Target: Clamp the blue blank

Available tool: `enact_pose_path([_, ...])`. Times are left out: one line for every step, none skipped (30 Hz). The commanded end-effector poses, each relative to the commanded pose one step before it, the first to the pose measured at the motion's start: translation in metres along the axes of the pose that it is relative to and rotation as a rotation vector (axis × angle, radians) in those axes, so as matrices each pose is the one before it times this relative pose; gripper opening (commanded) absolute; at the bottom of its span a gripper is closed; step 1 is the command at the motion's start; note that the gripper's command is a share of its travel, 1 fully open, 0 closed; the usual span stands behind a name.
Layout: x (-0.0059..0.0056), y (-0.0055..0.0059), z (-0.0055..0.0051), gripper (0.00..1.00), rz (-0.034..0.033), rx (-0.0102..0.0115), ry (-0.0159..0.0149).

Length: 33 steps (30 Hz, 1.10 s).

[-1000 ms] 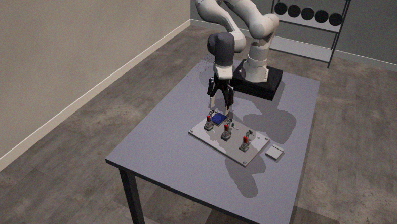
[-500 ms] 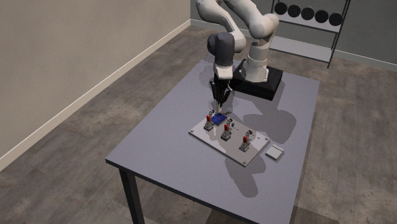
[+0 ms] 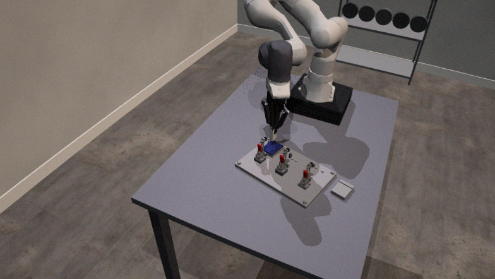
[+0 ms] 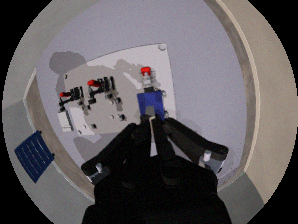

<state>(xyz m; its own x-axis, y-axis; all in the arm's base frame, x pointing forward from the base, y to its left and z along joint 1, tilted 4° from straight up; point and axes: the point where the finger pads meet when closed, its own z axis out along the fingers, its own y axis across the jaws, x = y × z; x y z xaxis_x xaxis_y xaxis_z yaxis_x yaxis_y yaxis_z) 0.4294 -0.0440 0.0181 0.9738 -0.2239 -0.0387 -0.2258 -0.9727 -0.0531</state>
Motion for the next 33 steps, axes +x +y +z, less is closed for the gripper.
enact_pose_path([-0.00154,0.00034,-0.00024,0.0,-0.00546,-0.00138,-0.00277])
enact_pose_path([0.0,0.0,0.0,0.0,0.0,0.0,0.0])
enact_pose_path([0.0,0.0,0.0,0.0,0.0,0.0,0.0])
enact_pose_path([0.0,0.0,0.0,0.0,0.0,0.0,0.0])
enact_pose_path([0.0,0.0,0.0,0.0,0.0,0.0,0.0])
enact_pose_path([0.0,0.0,0.0,0.0,0.0,0.0,0.0])
enact_pose_path([0.0,0.0,0.0,0.0,0.0,0.0,0.0])
enact_pose_path([0.0,0.0,0.0,0.0,0.0,0.0,0.0])
enact_pose_path([0.0,0.0,0.0,0.0,0.0,0.0,0.0])
enact_pose_path([0.0,0.0,0.0,0.0,0.0,0.0,0.0])
enact_pose_path([0.0,0.0,0.0,0.0,0.0,0.0,0.0])
enact_pose_path([0.0,0.0,0.0,0.0,0.0,0.0,0.0])
enact_pose_path([0.0,0.0,0.0,0.0,0.0,0.0,0.0])
enact_pose_path([0.0,0.0,0.00003,0.0,0.0,0.0,0.0])
enact_pose_path([0.0,0.0,0.00022,0.0,0.0,0.0,0.0])
enact_pose_path([0.0,0.0,0.00052,0.0,0.0,0.0,0.0])
enact_pose_path([0.0,0.0,0.00089,0.0,0.0,0.0,0.0])
enact_pose_path([0.0,0.0,0.00128,0.0,0.0,0.0,0.0])
enact_pose_path([-0.00001,0.0,0.00163,0.0,-0.00001,0.0,0.0])
enact_pose_path([0.00001,0.0,0.00193,0.0,0.00001,0.0,0.0])
enact_pose_path([-0.00001,0.0,0.00214,0.0,-0.00001,0.0,0.0])
enact_pose_path([0.00001,0.0,0.00225,0.0,0.00001,0.0,0.00001])
enact_pose_path([-0.00001,0.0,0.00225,0.0,-0.00001,0.0,-0.00001])
enact_pose_path([0.0,0.0,0.0,0.0,0.0,0.0,0.0])
enact_pose_path([0.0,0.0,0.0,0.0,0.0,0.0,0.0])
enact_pose_path([0.00001,0.0,0.00214,0.0,0.00001,0.0,0.00001])
enact_pose_path([-0.00001,0.0,0.00193,0.0,-0.00001,0.0,0.0])
enact_pose_path([0.00001,0.0,0.00164,0.0,0.00001,0.0,0.0])
enact_pose_path([0.0,0.0,0.00128,0.0,0.0,0.0,0.0])
enact_pose_path([0.0,0.0,0.00089,0.0,0.0,0.0,0.0])
enact_pose_path([0.0,0.0,0.00052,0.0,0.0,0.0,0.0])
enact_pose_path([0.0,0.0,0.00022,0.0,0.0,0.0,0.0])
enact_pose_path([0.0,0.0,0.00003,0.0,0.0,0.0,0.0])
